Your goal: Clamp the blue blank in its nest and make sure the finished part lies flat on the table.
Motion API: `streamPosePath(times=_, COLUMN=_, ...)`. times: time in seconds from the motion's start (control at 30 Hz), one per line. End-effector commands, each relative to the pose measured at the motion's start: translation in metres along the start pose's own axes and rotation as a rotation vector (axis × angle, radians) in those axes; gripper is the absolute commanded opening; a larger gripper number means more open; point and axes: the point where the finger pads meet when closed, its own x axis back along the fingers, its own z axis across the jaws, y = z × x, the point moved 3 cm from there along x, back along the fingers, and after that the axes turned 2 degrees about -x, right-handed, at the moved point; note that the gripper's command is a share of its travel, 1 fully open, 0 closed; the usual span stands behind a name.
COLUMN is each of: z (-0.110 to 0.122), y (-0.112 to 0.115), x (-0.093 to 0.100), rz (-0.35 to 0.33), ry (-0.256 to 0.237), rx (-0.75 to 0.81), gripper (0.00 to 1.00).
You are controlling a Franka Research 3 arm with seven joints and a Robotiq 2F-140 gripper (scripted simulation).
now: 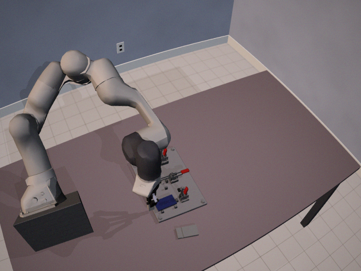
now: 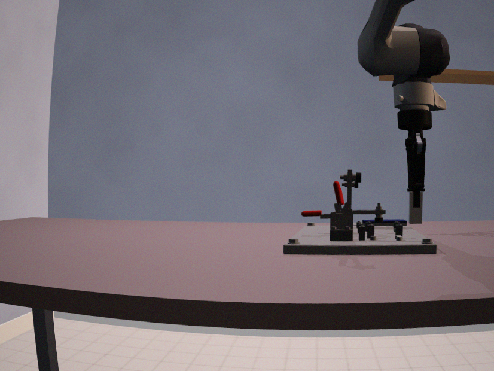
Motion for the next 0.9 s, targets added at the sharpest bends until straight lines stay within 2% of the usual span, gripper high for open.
streamPosePath(times=0.0, z=0.0019, y=0.0005, x=-0.002, rz=0.004, ry=0.004, rx=-0.003, gripper=0.0)
streamPosePath(times=0.87, z=0.0021, y=0.0065, x=-0.002, rz=0.004, ry=0.004, rx=-0.003, gripper=0.0)
